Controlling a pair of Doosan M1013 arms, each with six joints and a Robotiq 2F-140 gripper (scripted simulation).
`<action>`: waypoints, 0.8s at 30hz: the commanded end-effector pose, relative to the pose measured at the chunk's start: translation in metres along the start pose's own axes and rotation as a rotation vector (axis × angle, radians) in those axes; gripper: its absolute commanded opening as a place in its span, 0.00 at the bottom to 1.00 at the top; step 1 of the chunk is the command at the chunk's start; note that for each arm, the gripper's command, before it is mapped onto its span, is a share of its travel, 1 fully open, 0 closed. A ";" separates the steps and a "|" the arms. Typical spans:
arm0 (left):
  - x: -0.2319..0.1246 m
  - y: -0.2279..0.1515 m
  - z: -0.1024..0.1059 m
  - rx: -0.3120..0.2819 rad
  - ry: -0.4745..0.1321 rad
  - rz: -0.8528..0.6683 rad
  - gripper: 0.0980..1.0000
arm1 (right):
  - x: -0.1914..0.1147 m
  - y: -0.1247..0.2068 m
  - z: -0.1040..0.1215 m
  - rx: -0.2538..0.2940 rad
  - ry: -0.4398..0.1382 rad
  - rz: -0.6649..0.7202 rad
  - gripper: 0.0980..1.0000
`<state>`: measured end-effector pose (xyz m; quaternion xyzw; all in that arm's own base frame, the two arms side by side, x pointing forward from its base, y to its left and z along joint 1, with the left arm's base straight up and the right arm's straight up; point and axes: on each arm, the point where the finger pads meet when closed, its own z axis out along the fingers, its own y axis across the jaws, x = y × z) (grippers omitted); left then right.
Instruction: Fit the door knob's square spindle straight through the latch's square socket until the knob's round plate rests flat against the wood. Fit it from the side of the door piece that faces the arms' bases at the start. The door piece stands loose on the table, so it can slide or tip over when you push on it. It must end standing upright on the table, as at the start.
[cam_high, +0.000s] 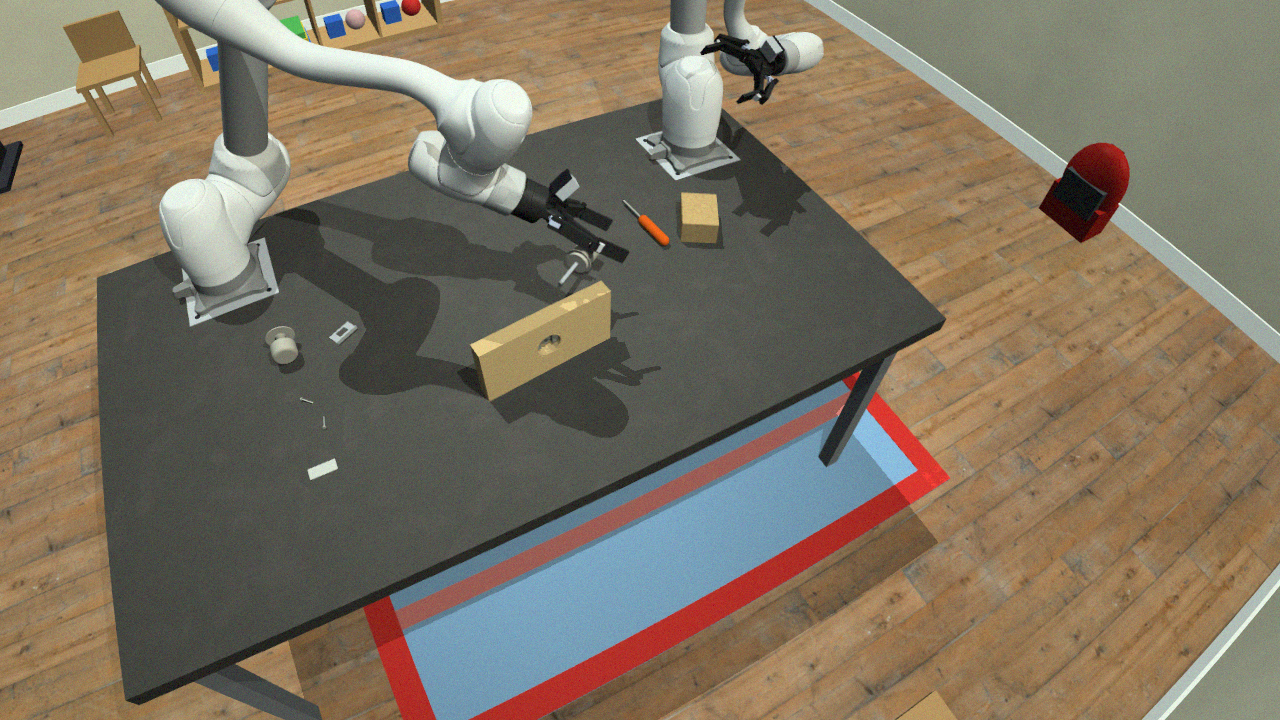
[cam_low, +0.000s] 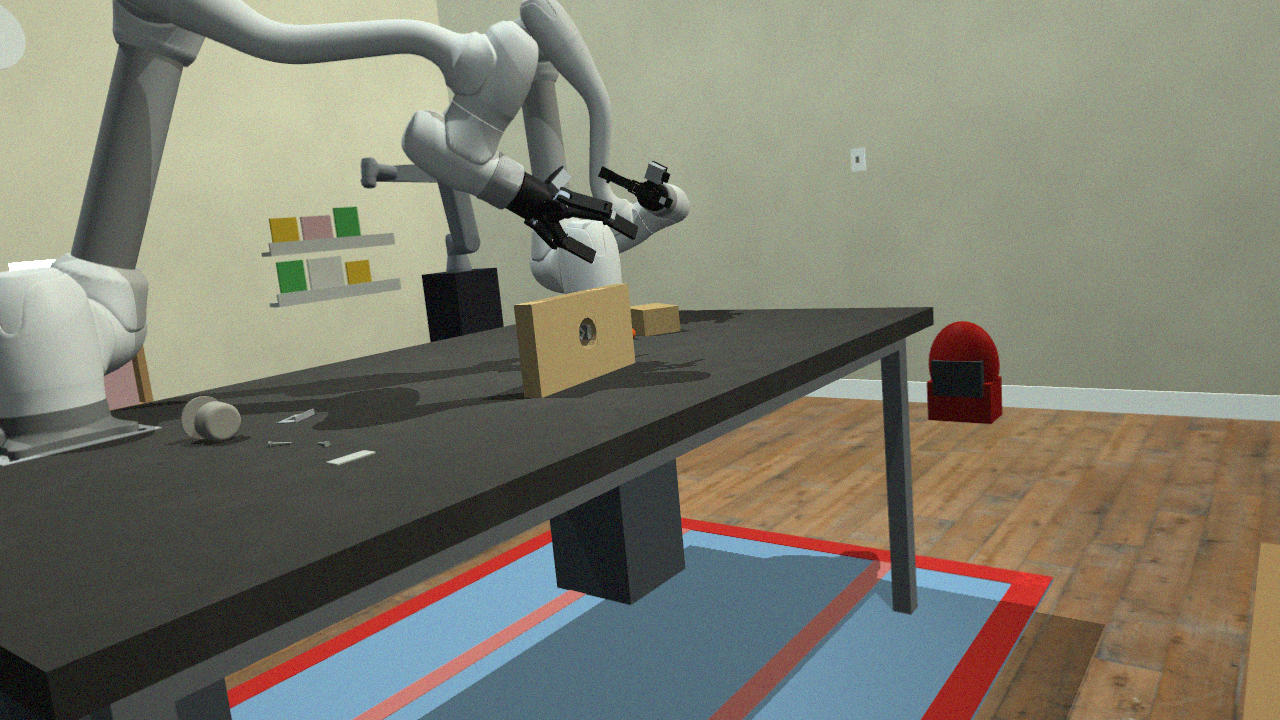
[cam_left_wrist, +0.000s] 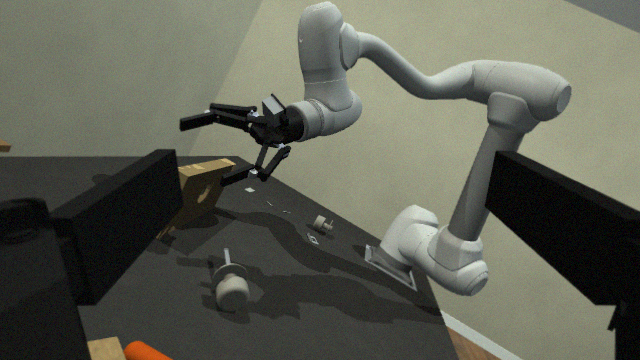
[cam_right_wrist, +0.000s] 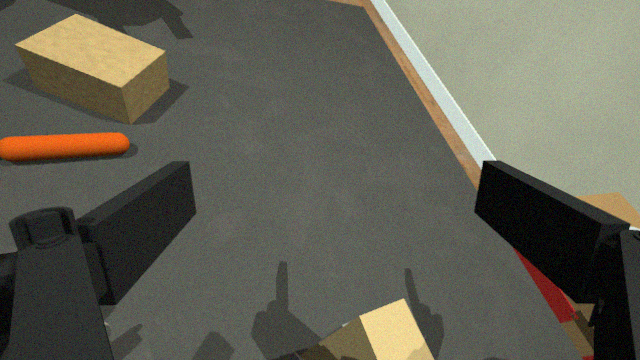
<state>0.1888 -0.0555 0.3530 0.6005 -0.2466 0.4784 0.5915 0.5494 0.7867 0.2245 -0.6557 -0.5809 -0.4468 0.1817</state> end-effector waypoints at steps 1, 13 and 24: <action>-0.001 -0.001 -0.002 0.004 -0.008 -0.021 1.00 | 0.001 0.000 0.000 -0.001 0.001 0.000 1.00; -0.009 -0.010 -0.017 0.030 -0.052 -0.151 1.00 | 0.001 0.000 0.000 -0.001 0.001 0.000 1.00; -0.024 -0.024 -0.047 0.090 -0.124 -0.381 1.00 | 0.001 0.000 0.000 -0.001 0.001 0.000 1.00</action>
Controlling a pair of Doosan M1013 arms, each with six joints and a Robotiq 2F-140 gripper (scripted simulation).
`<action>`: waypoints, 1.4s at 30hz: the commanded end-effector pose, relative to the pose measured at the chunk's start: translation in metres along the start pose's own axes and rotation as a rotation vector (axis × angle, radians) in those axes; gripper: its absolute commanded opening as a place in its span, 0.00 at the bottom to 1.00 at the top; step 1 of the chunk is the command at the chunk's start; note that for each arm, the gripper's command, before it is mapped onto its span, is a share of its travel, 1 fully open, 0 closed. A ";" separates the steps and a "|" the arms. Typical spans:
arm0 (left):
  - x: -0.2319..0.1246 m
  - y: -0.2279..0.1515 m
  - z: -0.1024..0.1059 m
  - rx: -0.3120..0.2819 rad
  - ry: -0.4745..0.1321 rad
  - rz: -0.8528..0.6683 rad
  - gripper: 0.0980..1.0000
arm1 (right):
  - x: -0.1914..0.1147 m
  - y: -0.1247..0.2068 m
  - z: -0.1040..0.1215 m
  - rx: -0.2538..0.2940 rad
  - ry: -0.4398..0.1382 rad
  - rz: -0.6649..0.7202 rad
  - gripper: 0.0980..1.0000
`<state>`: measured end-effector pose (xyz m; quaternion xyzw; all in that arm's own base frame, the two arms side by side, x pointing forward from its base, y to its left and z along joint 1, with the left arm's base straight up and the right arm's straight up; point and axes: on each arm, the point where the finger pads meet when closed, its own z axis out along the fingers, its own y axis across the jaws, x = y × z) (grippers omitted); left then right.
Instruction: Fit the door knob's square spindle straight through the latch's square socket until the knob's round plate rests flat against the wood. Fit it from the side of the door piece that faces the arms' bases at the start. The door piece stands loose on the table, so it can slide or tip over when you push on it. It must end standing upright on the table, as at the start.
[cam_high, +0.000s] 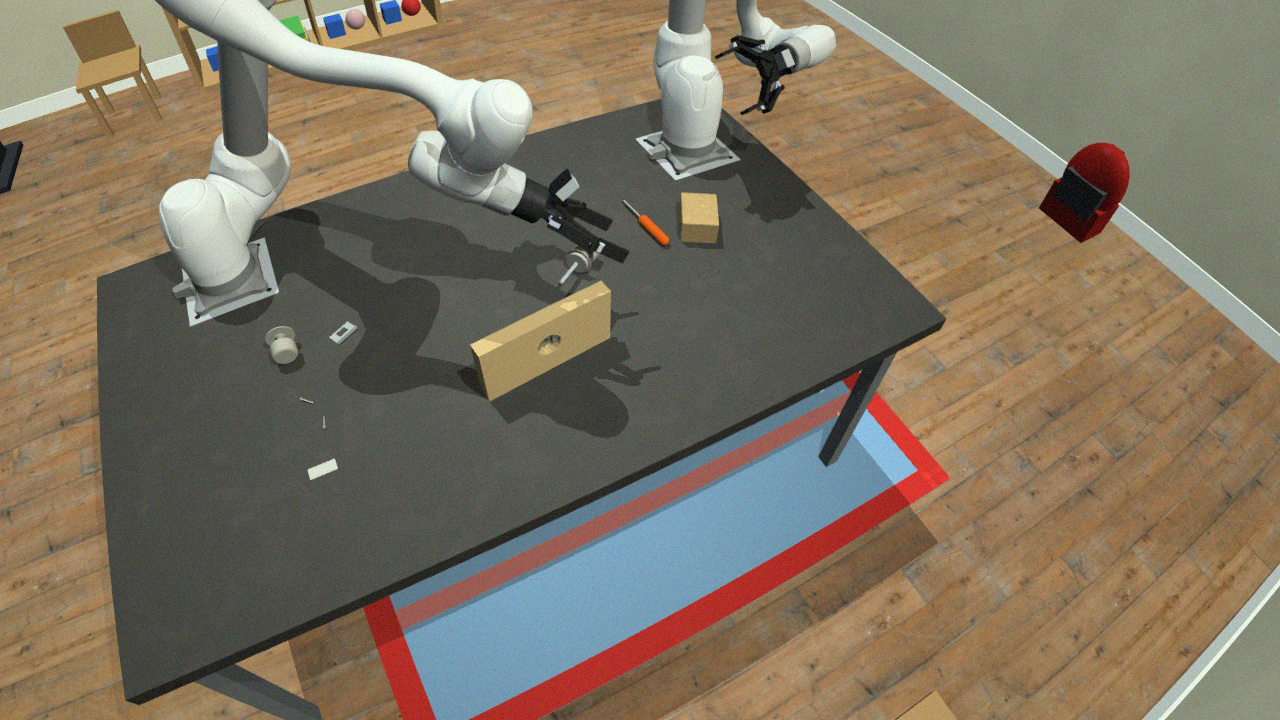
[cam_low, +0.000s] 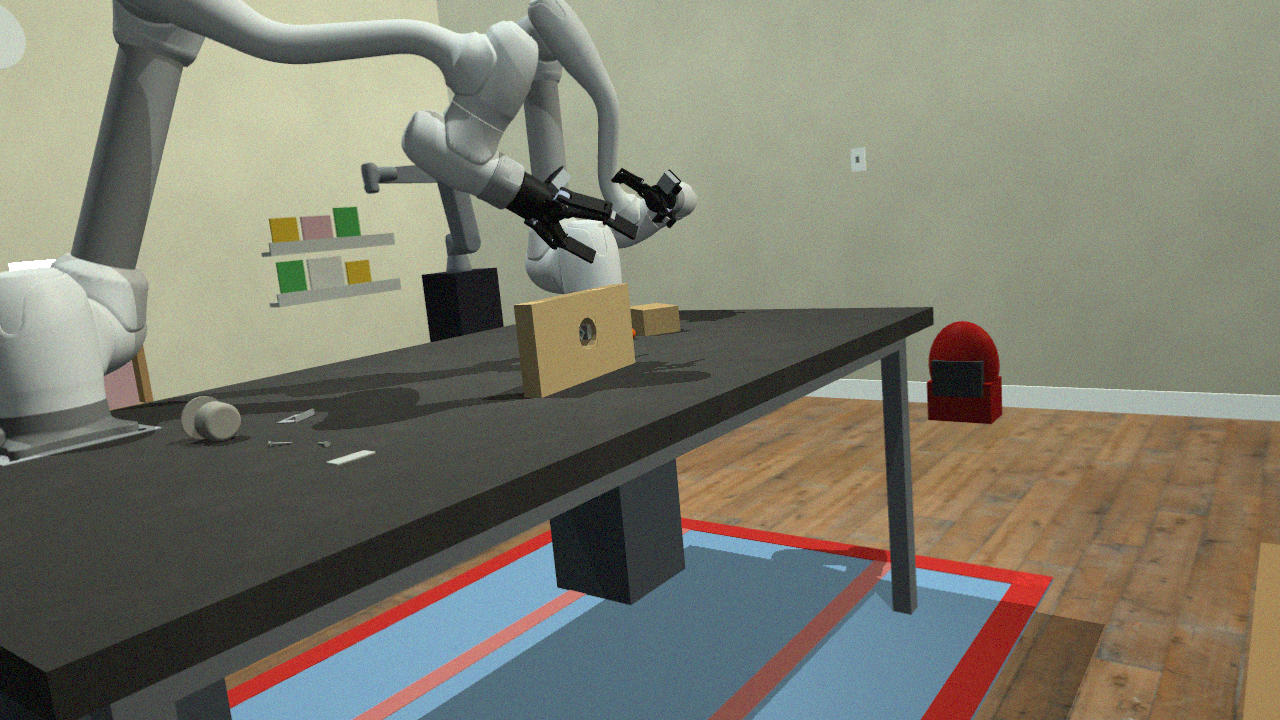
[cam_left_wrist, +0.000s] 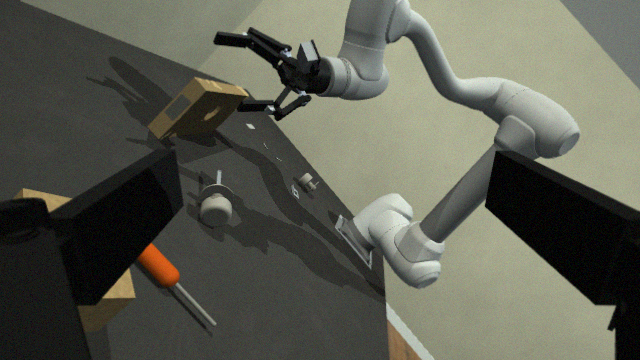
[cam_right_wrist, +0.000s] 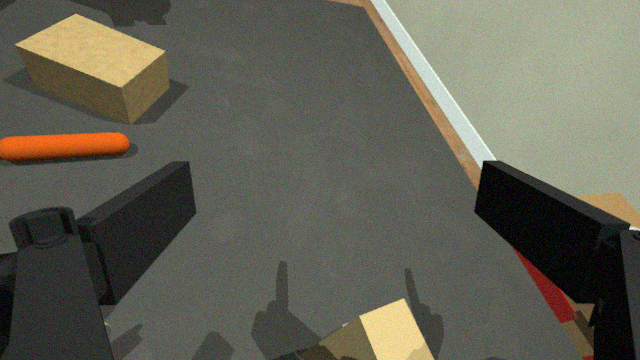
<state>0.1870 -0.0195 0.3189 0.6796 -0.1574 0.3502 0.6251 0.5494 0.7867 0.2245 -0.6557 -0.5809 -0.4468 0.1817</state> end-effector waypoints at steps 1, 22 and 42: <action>-0.004 -0.006 -0.009 0.021 -0.022 -0.075 1.00 | 0.001 0.000 0.000 -0.001 0.001 0.000 1.00; -0.041 -0.044 -0.082 0.202 -0.127 -0.588 1.00 | 0.001 0.000 0.000 -0.001 0.001 0.000 1.00; -0.098 -0.071 -0.191 0.490 -0.148 -1.198 1.00 | 0.001 0.000 0.000 -0.001 0.001 0.000 1.00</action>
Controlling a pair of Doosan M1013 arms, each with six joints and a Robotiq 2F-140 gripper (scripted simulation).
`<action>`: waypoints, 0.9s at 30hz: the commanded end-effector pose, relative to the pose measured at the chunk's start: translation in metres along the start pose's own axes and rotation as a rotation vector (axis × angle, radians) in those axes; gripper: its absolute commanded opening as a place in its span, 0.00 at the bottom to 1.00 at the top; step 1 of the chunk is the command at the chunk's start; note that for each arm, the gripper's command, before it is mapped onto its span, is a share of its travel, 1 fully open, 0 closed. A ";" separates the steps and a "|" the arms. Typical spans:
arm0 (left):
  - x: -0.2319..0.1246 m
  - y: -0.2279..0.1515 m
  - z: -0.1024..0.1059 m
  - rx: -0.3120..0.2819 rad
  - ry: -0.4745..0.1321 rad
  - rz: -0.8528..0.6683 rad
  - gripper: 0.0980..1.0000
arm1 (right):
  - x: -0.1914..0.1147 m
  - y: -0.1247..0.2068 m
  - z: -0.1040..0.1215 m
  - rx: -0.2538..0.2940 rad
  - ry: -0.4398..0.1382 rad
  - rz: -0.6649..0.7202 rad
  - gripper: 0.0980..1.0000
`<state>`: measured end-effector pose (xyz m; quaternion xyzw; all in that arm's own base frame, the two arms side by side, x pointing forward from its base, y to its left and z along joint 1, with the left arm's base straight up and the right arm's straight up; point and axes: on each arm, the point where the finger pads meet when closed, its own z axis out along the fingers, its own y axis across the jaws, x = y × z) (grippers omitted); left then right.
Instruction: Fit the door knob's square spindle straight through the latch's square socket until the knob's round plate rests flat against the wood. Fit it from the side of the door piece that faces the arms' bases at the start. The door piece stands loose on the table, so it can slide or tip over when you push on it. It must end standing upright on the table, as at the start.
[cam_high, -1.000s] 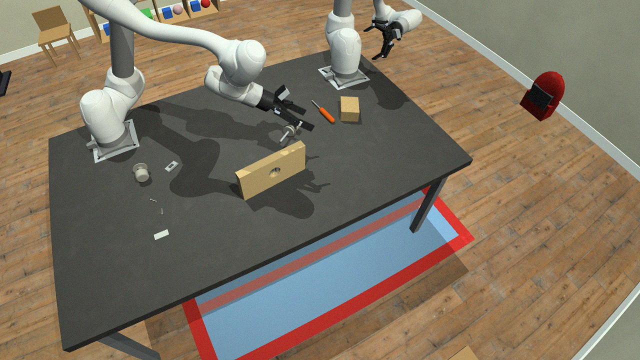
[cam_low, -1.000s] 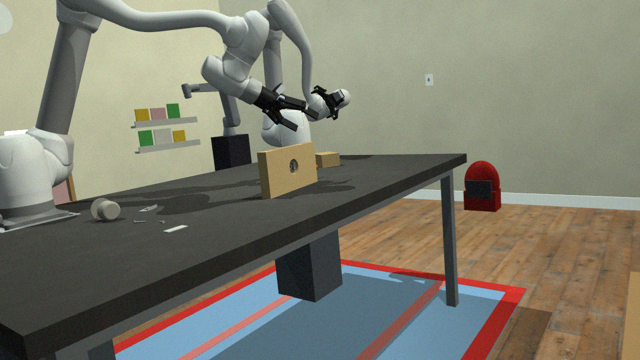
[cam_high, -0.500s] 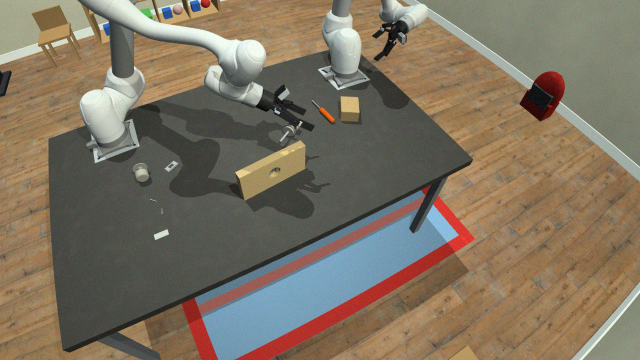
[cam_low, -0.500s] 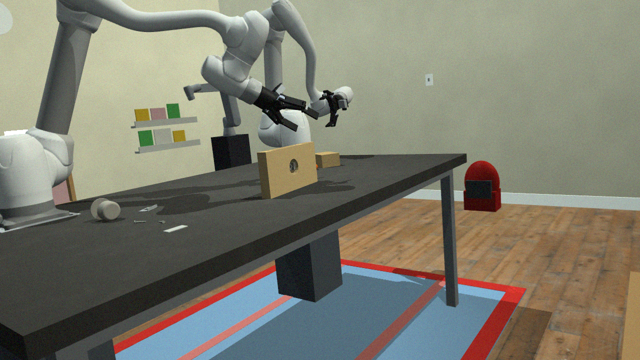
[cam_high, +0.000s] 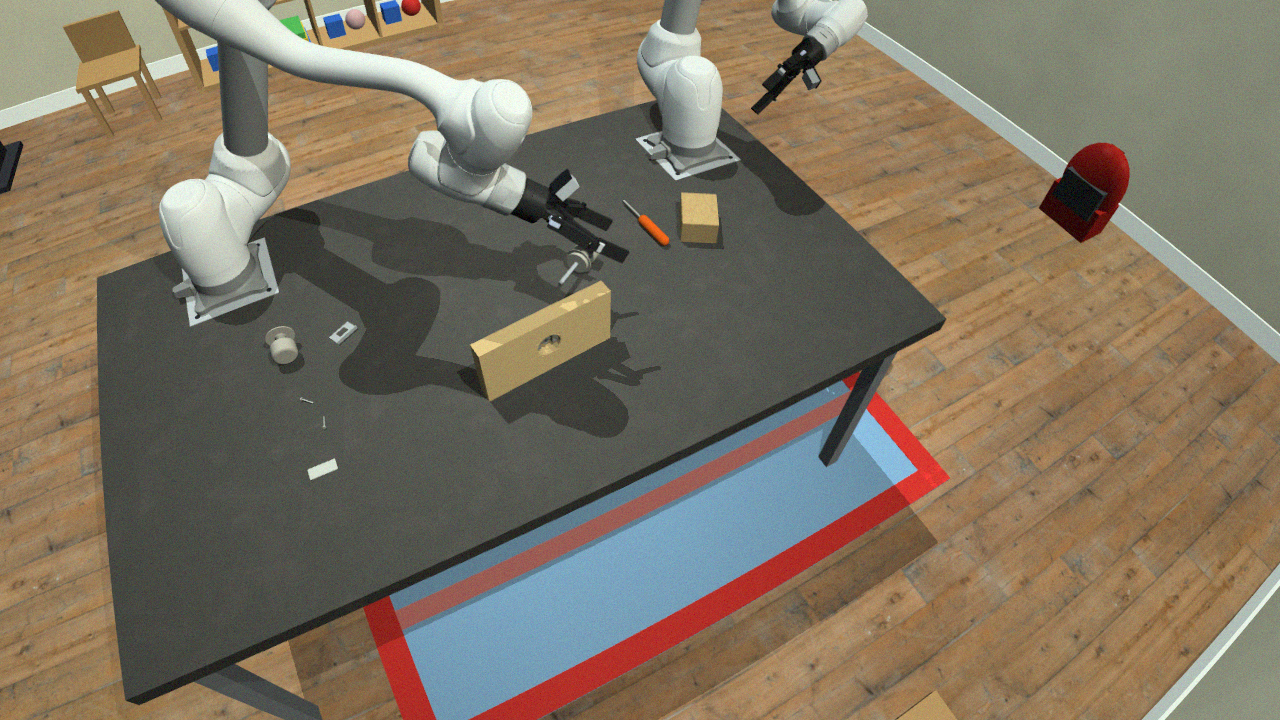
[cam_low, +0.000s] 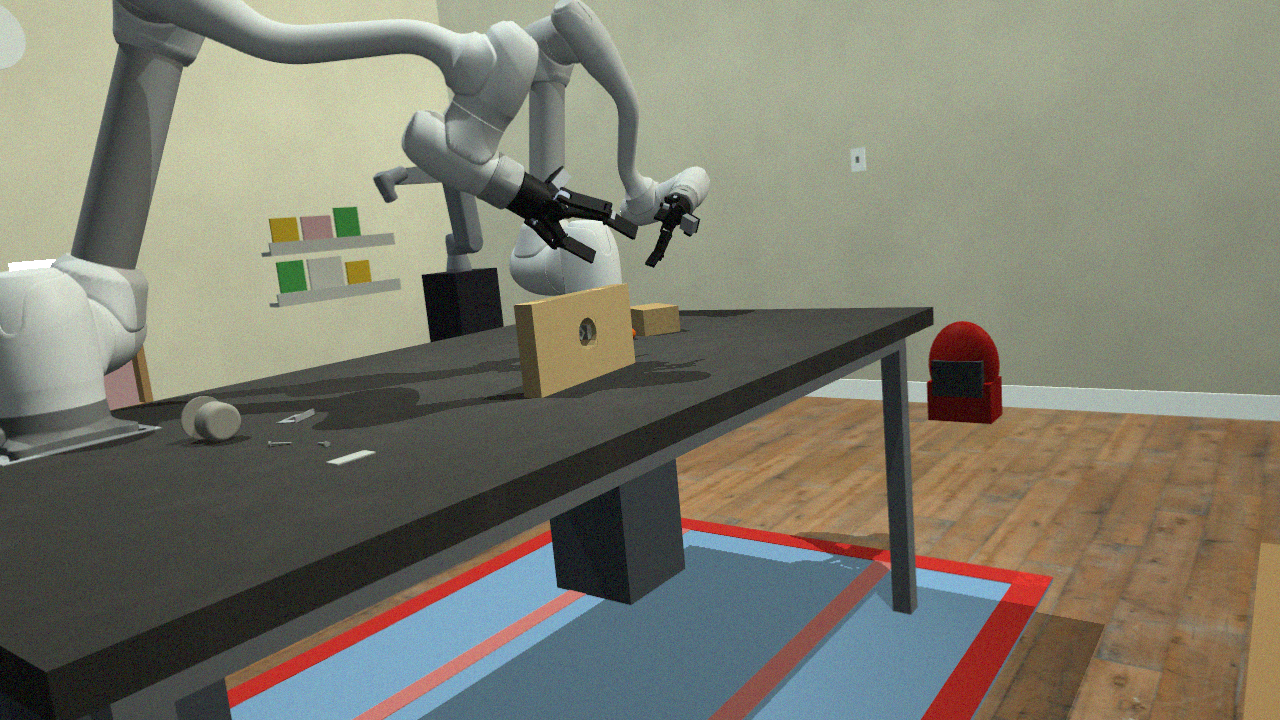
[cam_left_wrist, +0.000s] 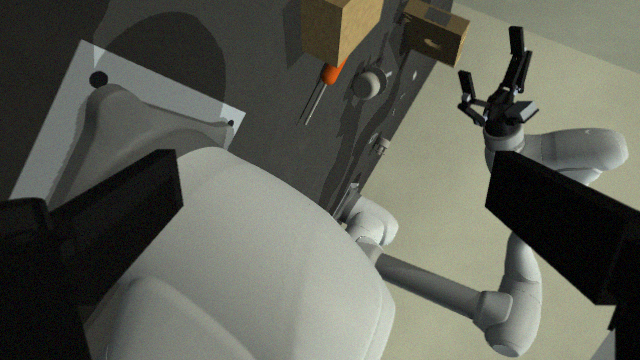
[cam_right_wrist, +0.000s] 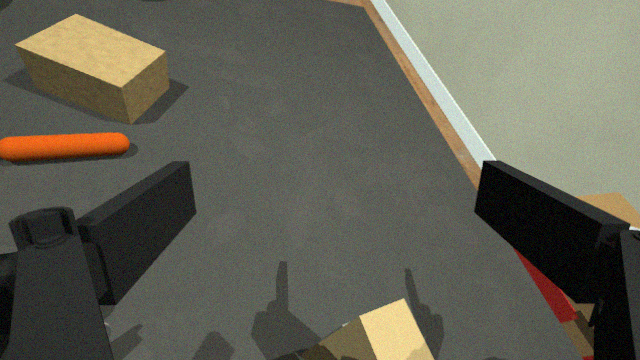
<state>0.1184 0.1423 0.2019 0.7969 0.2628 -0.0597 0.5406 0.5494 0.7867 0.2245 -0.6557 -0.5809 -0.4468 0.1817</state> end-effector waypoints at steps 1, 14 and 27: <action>0.000 -0.018 -0.014 0.041 0.007 -0.104 1.00 | 0.001 0.000 0.000 -0.001 0.001 0.000 1.00; -0.005 -0.080 -0.061 0.169 0.057 -0.455 1.00 | 0.001 0.000 0.000 -0.001 0.001 0.000 1.00; -0.017 -0.138 -0.110 0.278 0.135 -0.778 1.00 | 0.001 0.000 0.000 -0.001 0.001 0.000 1.00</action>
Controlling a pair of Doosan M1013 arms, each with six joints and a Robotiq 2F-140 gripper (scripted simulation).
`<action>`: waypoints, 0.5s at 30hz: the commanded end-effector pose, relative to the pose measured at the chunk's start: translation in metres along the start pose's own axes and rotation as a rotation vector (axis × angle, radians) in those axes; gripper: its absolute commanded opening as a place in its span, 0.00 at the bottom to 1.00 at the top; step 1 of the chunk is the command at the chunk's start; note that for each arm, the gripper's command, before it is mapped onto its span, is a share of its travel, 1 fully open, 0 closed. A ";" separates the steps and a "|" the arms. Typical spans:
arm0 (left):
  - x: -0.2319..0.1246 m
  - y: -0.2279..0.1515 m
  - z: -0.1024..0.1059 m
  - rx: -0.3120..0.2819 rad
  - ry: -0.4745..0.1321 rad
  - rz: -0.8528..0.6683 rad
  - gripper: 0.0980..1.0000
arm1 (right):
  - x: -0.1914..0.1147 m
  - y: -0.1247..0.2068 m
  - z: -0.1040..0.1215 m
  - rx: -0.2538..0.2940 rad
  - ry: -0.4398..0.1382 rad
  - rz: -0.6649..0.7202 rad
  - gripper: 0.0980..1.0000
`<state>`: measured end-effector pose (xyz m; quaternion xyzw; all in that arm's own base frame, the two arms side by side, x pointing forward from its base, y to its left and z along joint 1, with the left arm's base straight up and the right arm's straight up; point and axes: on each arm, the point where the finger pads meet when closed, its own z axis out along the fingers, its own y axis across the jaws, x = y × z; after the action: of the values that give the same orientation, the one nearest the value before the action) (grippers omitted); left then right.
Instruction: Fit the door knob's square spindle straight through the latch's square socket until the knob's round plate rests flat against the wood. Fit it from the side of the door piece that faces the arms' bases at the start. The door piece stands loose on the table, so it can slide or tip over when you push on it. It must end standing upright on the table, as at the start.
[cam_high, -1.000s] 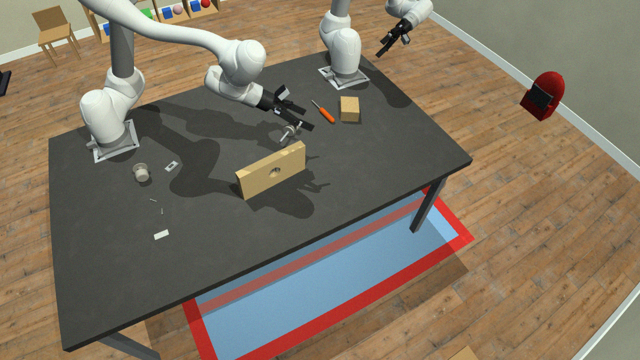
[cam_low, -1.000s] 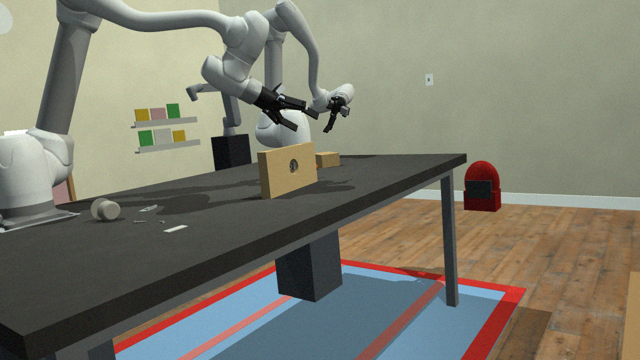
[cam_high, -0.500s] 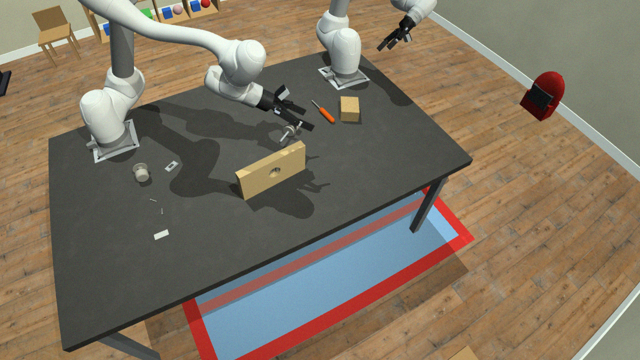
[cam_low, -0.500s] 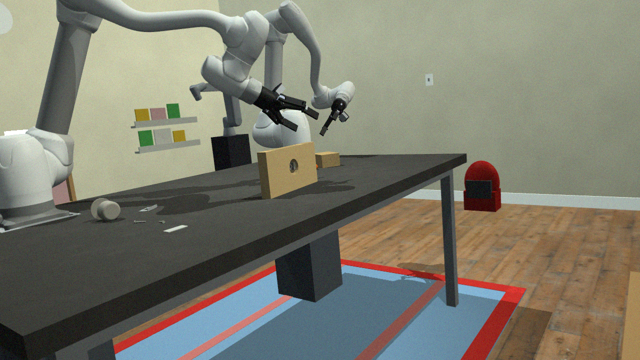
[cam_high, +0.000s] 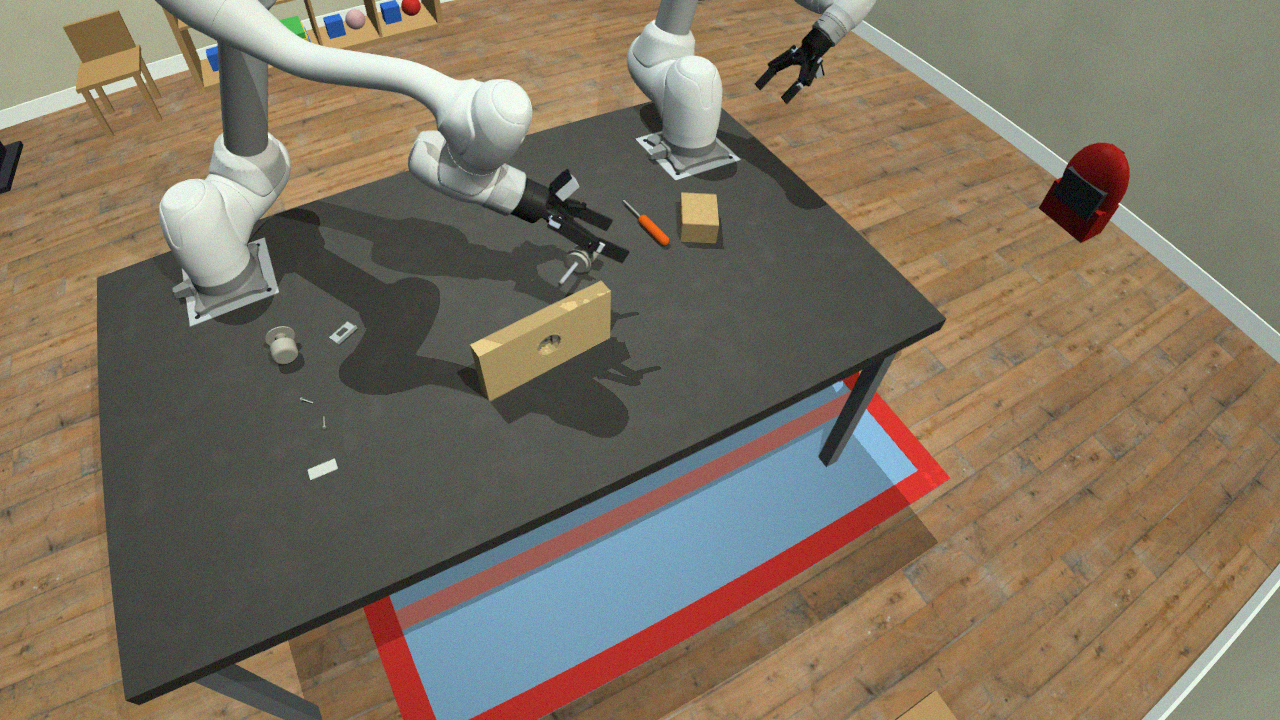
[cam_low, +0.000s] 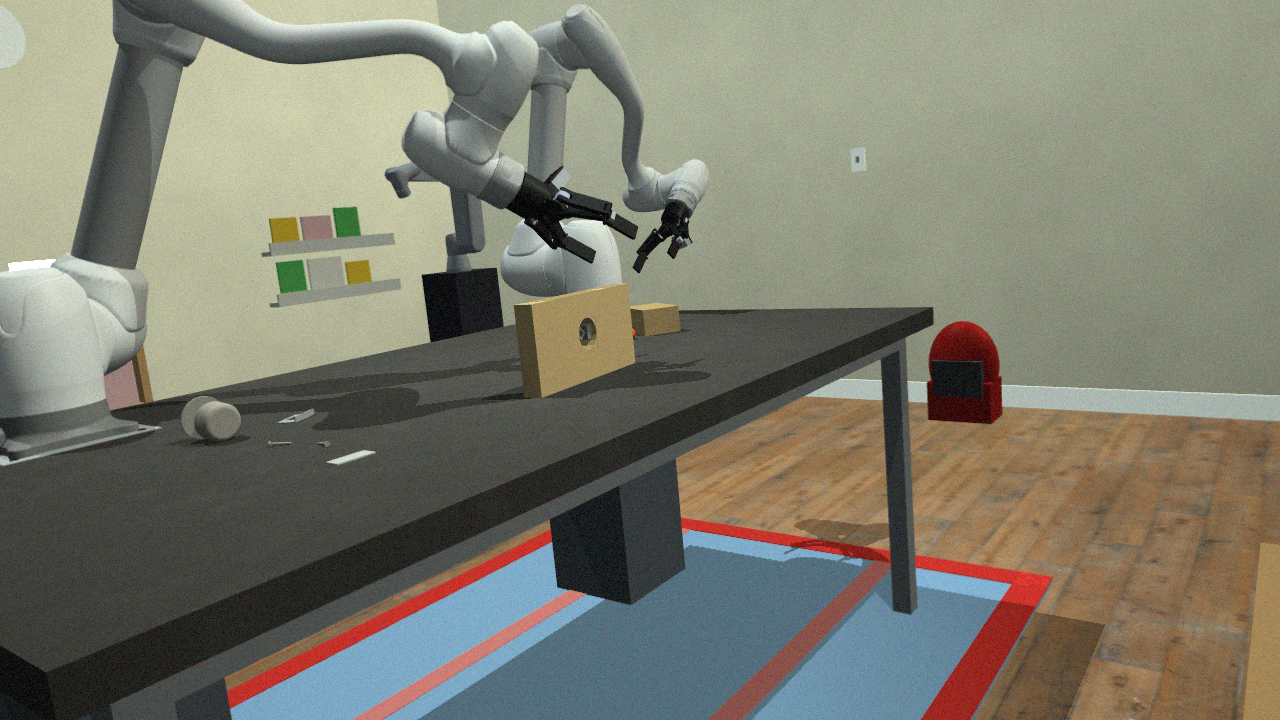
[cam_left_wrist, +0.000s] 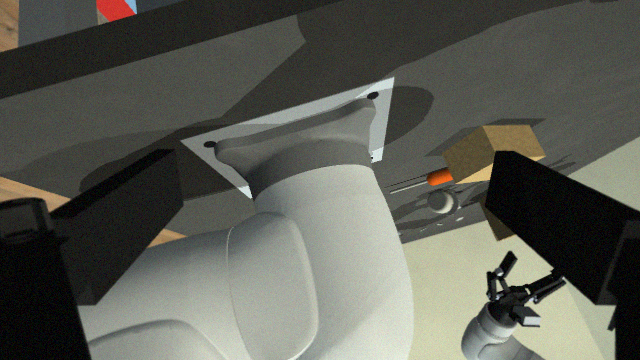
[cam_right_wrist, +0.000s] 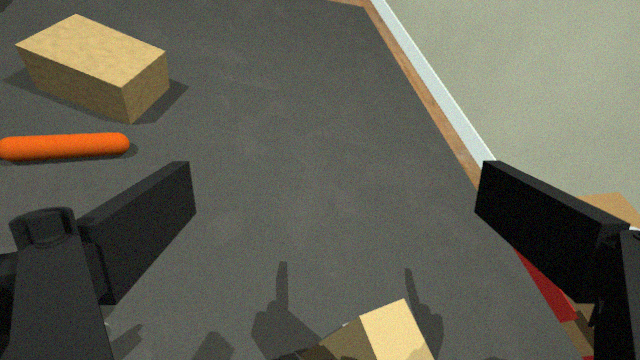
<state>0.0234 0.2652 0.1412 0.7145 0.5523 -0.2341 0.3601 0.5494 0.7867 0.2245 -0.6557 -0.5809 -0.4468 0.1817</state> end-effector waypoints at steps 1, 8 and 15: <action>0.007 -0.012 -0.007 0.019 0.016 -0.065 1.00 | 0.001 0.000 0.000 -0.001 0.001 0.000 1.00; 0.017 -0.029 -0.016 0.043 0.040 -0.153 1.00 | 0.001 0.000 0.000 -0.001 0.001 0.000 1.00; 0.026 -0.047 -0.025 0.065 0.067 -0.244 1.00 | 0.001 0.000 0.000 -0.001 0.001 0.000 1.00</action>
<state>-0.0130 0.3034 0.1265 0.6653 0.6322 -0.2677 0.2934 0.5494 0.7867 0.2245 -0.6557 -0.5809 -0.4468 0.1817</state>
